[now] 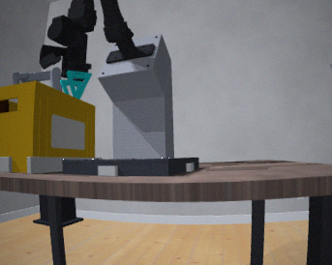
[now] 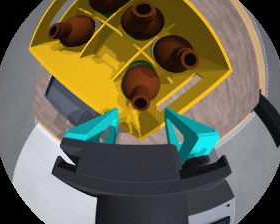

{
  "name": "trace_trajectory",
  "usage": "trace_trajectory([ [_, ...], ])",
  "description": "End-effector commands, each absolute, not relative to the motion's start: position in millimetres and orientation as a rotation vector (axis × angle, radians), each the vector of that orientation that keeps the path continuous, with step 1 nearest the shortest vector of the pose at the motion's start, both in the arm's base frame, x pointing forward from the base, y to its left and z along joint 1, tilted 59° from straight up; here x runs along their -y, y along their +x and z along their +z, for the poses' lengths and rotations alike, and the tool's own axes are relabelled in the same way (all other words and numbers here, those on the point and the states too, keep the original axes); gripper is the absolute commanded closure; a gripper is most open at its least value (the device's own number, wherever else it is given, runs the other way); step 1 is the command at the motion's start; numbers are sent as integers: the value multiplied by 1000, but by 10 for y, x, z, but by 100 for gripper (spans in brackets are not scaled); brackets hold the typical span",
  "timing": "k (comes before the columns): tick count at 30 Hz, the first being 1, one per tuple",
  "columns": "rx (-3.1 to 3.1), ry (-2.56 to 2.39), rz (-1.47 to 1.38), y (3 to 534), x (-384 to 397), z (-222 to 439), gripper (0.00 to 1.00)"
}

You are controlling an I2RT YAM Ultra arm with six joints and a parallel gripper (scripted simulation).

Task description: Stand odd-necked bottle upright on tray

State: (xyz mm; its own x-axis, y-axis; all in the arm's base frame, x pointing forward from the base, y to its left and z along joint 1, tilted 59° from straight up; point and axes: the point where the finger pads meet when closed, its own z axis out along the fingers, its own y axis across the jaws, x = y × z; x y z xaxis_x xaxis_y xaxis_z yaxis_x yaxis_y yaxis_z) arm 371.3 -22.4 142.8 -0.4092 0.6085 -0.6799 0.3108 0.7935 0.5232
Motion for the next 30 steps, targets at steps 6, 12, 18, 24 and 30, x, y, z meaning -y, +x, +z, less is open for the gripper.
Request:
trace_trajectory([
  [6,-1980,675,397,3738,226,1573,39],
  [12,-1982,676,397,3760,227,1607,39],
  [18,-1984,677,397,3758,227,1601,39],
  [24,-1984,677,397,3758,227,1601,39],
  [30,-1984,677,397,3758,227,1601,39],
])
